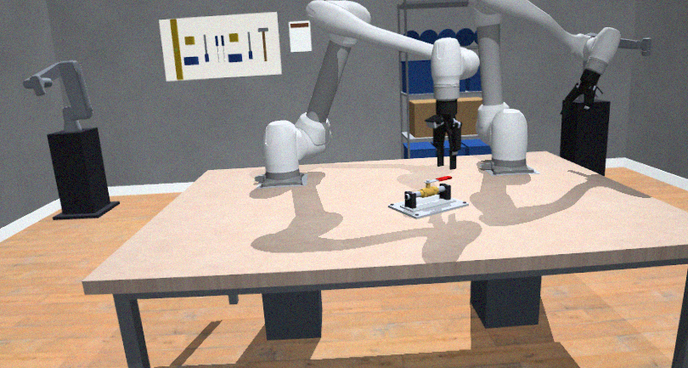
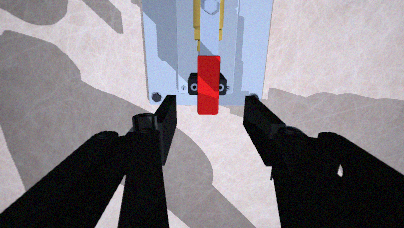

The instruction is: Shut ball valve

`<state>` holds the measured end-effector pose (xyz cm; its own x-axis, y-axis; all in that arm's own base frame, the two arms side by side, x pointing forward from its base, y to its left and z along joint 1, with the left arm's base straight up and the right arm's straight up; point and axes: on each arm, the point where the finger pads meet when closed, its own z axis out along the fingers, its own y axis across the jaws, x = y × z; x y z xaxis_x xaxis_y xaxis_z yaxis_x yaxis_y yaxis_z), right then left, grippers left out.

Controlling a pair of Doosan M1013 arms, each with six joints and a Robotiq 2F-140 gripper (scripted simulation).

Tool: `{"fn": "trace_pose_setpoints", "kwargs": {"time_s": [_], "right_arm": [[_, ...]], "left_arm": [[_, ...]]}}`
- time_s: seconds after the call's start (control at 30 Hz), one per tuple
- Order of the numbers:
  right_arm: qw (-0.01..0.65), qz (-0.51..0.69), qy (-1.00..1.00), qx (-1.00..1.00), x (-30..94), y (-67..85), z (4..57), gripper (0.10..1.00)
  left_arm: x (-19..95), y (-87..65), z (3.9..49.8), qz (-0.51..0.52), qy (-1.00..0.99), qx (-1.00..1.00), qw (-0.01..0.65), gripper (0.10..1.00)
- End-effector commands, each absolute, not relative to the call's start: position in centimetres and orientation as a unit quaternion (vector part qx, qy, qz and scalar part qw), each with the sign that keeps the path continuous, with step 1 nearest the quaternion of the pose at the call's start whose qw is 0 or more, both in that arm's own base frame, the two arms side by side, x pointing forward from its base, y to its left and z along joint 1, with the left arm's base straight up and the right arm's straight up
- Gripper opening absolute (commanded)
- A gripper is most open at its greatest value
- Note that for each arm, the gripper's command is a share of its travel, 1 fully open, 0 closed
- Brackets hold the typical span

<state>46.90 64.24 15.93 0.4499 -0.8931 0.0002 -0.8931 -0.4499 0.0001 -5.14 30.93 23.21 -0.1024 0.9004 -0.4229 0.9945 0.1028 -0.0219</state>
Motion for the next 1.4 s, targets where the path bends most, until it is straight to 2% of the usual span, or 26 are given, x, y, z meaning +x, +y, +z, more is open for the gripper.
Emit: {"fn": "trace_pose_setpoints", "kwargs": {"time_s": [0.0,1.37], "right_arm": [[-0.001,0.000,-0.524,0.851,46.9,64.3,15.6,0.460],[-0.001,0.000,-0.524,0.851,47.0,64.3,13.6,0.460]], "left_arm": [[-5.2,31.0,23.3,-0.153,0.727,0.652,0.153,1.000],[-5.2,31.0,23.3,-0.153,0.727,0.652,0.153,1.000]]}}
